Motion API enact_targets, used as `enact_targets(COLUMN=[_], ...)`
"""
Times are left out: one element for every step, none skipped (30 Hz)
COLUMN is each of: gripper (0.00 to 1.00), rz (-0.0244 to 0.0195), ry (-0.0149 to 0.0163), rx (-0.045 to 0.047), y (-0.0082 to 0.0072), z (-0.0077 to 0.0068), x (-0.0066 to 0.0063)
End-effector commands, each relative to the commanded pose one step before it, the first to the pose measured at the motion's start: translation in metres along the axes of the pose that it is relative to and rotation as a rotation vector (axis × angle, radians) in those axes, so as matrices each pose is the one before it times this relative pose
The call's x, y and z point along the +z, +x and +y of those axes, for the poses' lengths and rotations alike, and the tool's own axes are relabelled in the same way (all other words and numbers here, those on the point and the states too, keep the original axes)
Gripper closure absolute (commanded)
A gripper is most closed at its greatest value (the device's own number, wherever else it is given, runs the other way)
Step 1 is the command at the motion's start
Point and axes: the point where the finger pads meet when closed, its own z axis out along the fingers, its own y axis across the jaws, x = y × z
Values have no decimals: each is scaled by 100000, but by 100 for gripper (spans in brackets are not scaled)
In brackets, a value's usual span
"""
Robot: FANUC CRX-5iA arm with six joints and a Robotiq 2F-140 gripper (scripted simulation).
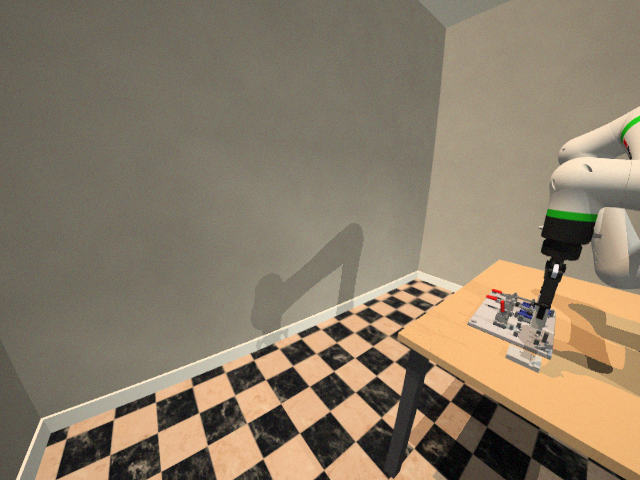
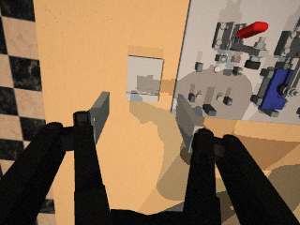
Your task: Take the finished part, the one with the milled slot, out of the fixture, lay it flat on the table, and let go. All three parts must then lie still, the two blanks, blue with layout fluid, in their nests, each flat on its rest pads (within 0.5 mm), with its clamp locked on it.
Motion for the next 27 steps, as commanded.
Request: enact_targets(gripper=[46, 46, 46, 46, 46, 46, 46, 46, 46, 46, 46, 46, 46, 46, 46, 46, 46, 46, 46, 46, 46, 46, 46, 46, 46, 46, 46], rz=[19, 0, -1, 1, 0, 0, 0, -1, 1, 0, 0, 1, -1, 1, -1, 1, -1, 1, 0, -1, 1, 0, 0, 0, 0, 0, 0], ry=[18, 0, 0, 0, 0, 0, 0, 0, 0, 0, 0, 0, 0, 0, 0, 0, 0, 0, 0, 0, 0, 0, 0, 0, 0, 0, 0], rx=[3, 0, -1, 1, 0, 0, 0, -1, 1, 0, 0, 0, -1, 1, -1, 1, -1, 1, 0, 0, 1, 0, 0, 0, 0, 0, 0], y=[6, 0, -1, 1, 0, 0, 0, 0, 1, 0, 0, 0, -1, 1, 0, 0, -1, 1, 0, 0, 0, 0, 0, 0, 0, 0, 0], z=[-12, 0, 0, 0, 0, 0, 0, 0, 0, 0, 0, 0, 0, 0, 0, 0, 0, 0, 0, 0, 0, 0, 0, 0, 0, 0, 0], x=[-841, -314, -321, -325, -327, 0, 0, -326, -322, -316, -308, -297, -284, -269, -252, -233, -213, -192, -170, -147, -125, -103, 0, 0, -81, -61, -43])
